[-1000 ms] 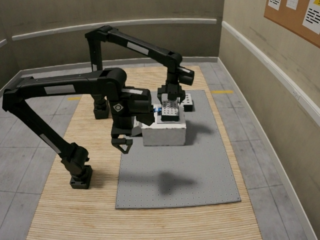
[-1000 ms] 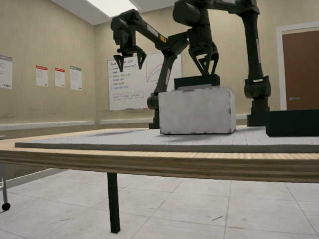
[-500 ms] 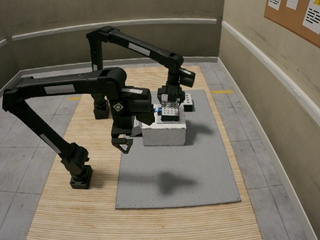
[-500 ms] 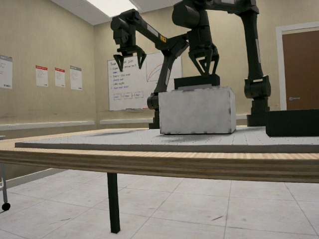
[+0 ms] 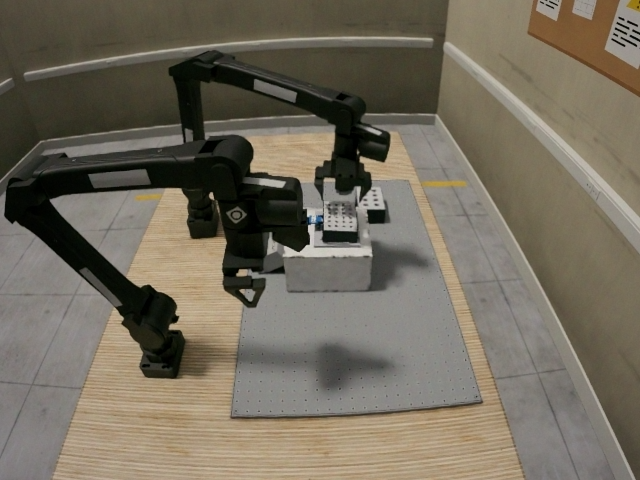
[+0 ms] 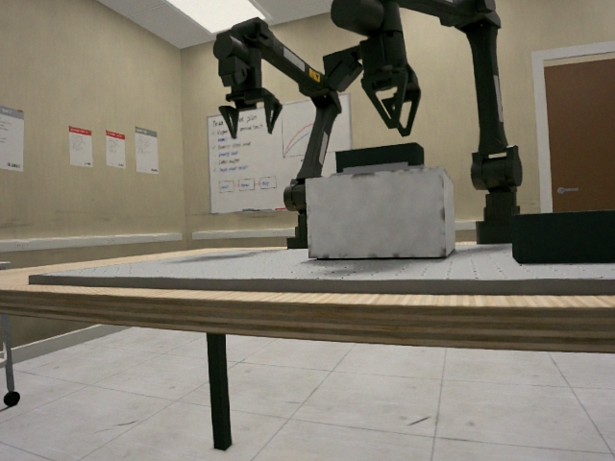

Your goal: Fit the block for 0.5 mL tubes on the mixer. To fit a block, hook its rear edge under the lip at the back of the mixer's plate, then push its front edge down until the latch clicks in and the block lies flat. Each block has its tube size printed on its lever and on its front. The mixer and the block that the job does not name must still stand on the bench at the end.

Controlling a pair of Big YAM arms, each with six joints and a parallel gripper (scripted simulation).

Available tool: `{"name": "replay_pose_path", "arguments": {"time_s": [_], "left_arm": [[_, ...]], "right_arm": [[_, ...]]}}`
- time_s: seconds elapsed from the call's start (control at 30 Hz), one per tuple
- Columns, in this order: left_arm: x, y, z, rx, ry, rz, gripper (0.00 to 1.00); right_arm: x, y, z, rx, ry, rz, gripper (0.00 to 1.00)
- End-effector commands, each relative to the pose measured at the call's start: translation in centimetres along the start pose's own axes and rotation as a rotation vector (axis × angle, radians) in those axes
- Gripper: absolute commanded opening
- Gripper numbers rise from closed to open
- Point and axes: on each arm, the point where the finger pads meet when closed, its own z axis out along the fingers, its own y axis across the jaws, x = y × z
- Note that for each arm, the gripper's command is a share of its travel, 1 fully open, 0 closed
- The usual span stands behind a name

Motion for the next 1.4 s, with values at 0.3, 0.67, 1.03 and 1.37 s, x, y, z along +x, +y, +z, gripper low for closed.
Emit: {"name": "replay_pose_path", "arguments": {"time_s": [0.3, 0.67, 1.03, 1.37], "left_arm": [[-0.9, 1.2, 0.0, -0.022, -0.004, 0.018, 1.00], [-0.3, -0.2, 0.0, -0.021, -0.004, 0.018, 1.00], [-0.1, -0.7, 1.2, 0.037, 0.016, 0.020, 1.00], [-0.3, 0.4, -2.0, -0.002, 0.002, 0.017, 1.00]], "right_arm": [[-1.3, -0.2, -1.8, 0.008, -0.058, 0.015, 1.00], [-1.5, -0.2, -2.3, 0.009, -0.068, 0.014, 1.00], [-1.6, -0.2, -2.6, 0.010, -0.076, 0.014, 1.00], [-1.1, -0.2, -1.8, 0.007, -0.054, 0.014, 1.00]]}}
